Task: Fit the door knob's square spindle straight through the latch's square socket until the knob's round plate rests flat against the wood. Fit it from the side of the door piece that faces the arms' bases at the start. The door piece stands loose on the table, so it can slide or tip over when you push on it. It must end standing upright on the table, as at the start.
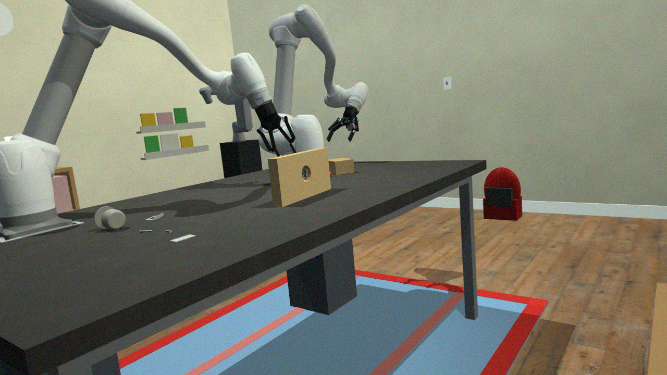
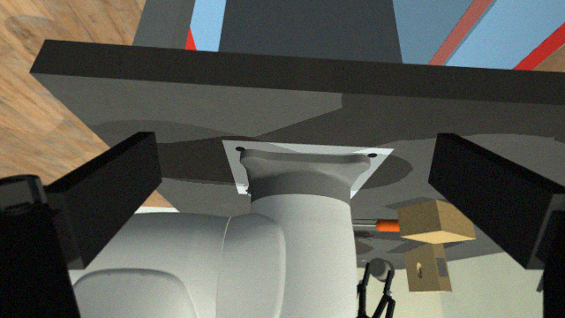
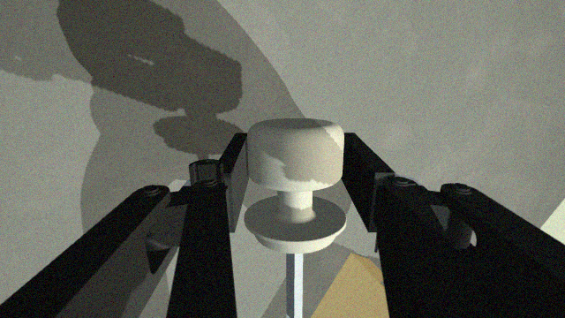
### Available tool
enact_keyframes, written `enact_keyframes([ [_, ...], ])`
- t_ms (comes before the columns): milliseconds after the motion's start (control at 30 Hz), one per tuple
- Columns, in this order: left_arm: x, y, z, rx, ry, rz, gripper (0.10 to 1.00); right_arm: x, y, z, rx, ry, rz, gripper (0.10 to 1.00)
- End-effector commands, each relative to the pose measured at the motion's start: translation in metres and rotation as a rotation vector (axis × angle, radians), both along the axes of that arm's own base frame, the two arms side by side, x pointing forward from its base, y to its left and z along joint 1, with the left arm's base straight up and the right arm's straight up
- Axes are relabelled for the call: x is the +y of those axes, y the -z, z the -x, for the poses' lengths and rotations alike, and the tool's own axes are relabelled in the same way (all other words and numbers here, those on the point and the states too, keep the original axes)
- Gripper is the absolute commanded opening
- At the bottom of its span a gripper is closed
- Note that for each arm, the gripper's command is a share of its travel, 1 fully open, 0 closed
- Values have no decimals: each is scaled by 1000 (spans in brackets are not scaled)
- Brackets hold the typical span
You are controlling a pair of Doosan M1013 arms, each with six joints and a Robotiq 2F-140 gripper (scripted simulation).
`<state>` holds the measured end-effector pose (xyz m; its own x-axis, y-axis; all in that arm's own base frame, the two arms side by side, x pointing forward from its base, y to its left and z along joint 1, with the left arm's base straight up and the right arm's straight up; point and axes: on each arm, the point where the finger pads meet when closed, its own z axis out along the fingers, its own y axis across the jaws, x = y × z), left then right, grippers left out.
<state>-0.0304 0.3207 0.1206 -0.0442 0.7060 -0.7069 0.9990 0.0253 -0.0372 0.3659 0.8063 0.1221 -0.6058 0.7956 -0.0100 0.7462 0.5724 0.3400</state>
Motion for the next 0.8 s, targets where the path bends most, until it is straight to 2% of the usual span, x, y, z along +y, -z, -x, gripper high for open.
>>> enact_keyframes([
  [0,0,0,0,0,0,-1,1000,0,-1,0,0,0,-1,418],
  [300,0,0,0,0,0,-1,1000,0,-1,0,2,-11,3,418],
  [500,0,0,0,0,0,-1,1000,-4,-1,-2,28,-122,40,418],
  [600,0,0,0,0,0,-1,1000,-25,1,-10,29,-127,42,418],
  [767,0,0,0,0,0,-1,1000,-28,1,-11,29,-127,42,418],
])
